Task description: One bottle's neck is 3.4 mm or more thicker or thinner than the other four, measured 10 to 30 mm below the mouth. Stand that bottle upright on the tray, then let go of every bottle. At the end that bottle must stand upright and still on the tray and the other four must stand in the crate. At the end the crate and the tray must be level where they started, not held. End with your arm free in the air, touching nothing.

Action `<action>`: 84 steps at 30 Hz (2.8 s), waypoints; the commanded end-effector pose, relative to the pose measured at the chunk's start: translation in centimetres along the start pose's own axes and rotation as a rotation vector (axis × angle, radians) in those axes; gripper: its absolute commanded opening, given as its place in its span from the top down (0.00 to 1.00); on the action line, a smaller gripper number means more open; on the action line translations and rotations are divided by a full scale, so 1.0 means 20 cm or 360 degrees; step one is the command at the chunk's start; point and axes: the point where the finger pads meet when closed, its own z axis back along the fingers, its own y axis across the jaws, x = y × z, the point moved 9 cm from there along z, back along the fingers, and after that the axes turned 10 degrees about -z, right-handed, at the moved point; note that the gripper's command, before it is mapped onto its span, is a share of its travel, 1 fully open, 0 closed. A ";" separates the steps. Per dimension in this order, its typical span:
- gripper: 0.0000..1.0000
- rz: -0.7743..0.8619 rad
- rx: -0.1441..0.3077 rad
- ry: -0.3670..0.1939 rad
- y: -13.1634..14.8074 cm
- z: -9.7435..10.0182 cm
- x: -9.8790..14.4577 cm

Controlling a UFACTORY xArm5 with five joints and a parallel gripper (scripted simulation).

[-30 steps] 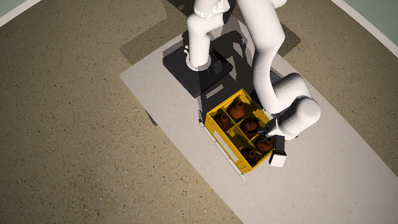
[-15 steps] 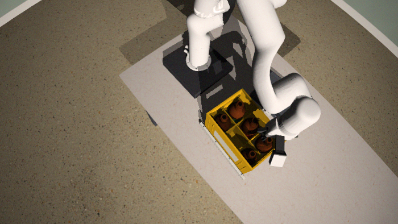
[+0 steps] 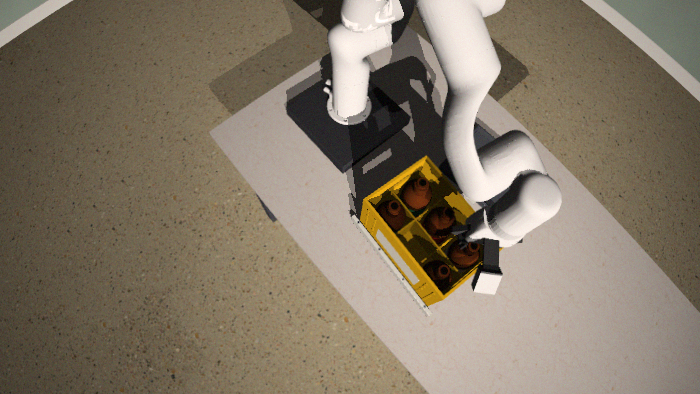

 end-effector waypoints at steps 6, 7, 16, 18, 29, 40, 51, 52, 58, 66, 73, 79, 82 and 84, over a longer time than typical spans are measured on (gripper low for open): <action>0.35 0.0000 -0.0005 0.0004 0.00 -0.03 0.00; 0.35 0.0000 -0.0005 0.0004 0.00 -0.03 0.00; 0.35 0.0000 -0.0005 0.0004 0.00 -0.09 0.00; 0.35 0.0000 -0.0005 0.0004 0.00 -0.10 0.00; 0.35 0.0000 -0.0005 0.0005 0.00 -0.14 0.00; 0.35 0.0000 -0.0005 0.0005 0.00 -0.16 0.00; 0.35 0.0000 -0.0005 0.0005 0.00 -0.16 0.00; 0.35 0.0000 -0.0005 0.0005 0.00 -0.16 0.00; 1.00 0.0000 -0.0005 0.0005 0.00 -0.16 0.00; 1.00 0.0000 -0.0005 0.0005 0.00 -0.16 0.00; 1.00 0.0000 -0.0005 0.0005 0.00 -0.16 0.00; 1.00 0.0000 -0.0005 0.0005 0.00 -0.16 0.00; 1.00 0.0000 -0.0005 0.0005 0.00 -0.16 0.00; 1.00 0.0000 -0.0005 0.0005 0.00 -0.16 0.00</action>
